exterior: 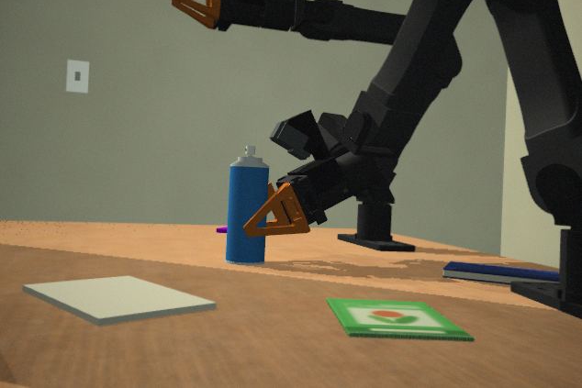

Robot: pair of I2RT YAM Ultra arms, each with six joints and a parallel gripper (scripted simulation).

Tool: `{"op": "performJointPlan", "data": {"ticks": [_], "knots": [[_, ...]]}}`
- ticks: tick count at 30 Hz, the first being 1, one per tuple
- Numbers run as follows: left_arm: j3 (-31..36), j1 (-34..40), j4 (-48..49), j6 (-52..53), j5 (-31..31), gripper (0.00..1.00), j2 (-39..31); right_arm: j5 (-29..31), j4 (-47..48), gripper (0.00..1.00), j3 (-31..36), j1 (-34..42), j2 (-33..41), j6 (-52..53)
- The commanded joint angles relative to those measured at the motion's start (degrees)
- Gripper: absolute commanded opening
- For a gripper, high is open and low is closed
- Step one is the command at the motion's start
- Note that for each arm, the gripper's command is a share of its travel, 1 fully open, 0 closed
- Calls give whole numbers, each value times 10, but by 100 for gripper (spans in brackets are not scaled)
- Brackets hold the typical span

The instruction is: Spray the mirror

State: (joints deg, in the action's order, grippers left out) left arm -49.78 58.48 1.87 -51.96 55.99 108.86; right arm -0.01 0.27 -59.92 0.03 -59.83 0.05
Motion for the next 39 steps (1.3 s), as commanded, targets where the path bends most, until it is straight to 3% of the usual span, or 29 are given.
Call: {"op": "performJointPlan", "data": {"ticks": [1,18,26,39], "knots": [[-6,0,0,3,12,64,-18,0,9,37,-24,-7,-1,-2],[-22,0,-25,1,11,64,-34,0,9,37,-24,-7,-1,-2],[-59,-1,-131,5,10,64,-90,0,9,37,-24,-7,-1,-2],[-81,7,-153,-4,10,64,-100,0,9,37,-24,-7,-1,-2]]}}
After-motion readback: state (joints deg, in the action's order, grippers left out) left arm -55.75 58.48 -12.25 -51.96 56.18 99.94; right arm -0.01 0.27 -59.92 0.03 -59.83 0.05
